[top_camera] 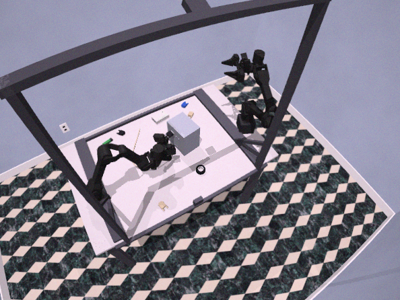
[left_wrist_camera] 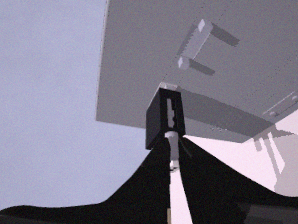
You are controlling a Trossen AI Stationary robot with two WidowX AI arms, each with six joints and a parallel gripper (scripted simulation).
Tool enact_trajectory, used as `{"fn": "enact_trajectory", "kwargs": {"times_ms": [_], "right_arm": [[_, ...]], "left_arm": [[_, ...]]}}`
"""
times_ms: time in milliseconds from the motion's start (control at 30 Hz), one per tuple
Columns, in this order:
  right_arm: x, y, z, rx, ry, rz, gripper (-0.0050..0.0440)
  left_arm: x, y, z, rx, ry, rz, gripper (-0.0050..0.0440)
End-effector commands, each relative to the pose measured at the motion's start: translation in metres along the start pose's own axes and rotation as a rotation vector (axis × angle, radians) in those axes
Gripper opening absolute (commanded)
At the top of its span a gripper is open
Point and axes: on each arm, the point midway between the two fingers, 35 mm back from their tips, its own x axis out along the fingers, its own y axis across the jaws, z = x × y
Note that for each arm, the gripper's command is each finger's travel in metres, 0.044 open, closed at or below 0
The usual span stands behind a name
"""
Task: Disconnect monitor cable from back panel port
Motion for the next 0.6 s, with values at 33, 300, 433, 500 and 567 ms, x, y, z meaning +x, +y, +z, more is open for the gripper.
{"fn": "enact_trajectory", "kwargs": {"times_ms": [33,300,433,500,567], "right_arm": [[-0.0003,0.0013,0.0027,-0.004,-0.001,0.003,0.0440],[-0.0003,0.0013,0.0027,-0.004,-0.001,0.003,0.0440],[-0.0003,0.0013,0.0027,-0.004,-0.001,0.003,0.0440],[-0.0003,0.0013,0.0027,-0.004,-0.001,0.003,0.0440],[-0.0003,0.0013,0.0027,-0.004,-0.001,0.003,0.0440]], "left_arm": [[-0.0006,0.0109,0.0035,-0.057,-0.005,-0.010,0.0000],[-0.0009,0.0124,0.0031,-0.114,-0.004,-0.050,0.0000],[-0.0007,0.0138,0.0031,-0.167,-0.005,-0.087,0.0000],[-0.0007,0.0139,0.0030,-0.171,-0.005,-0.090,0.0000],[-0.0007,0.0141,0.0030,-0.176,-0.005,-0.093,0.0000]]}}
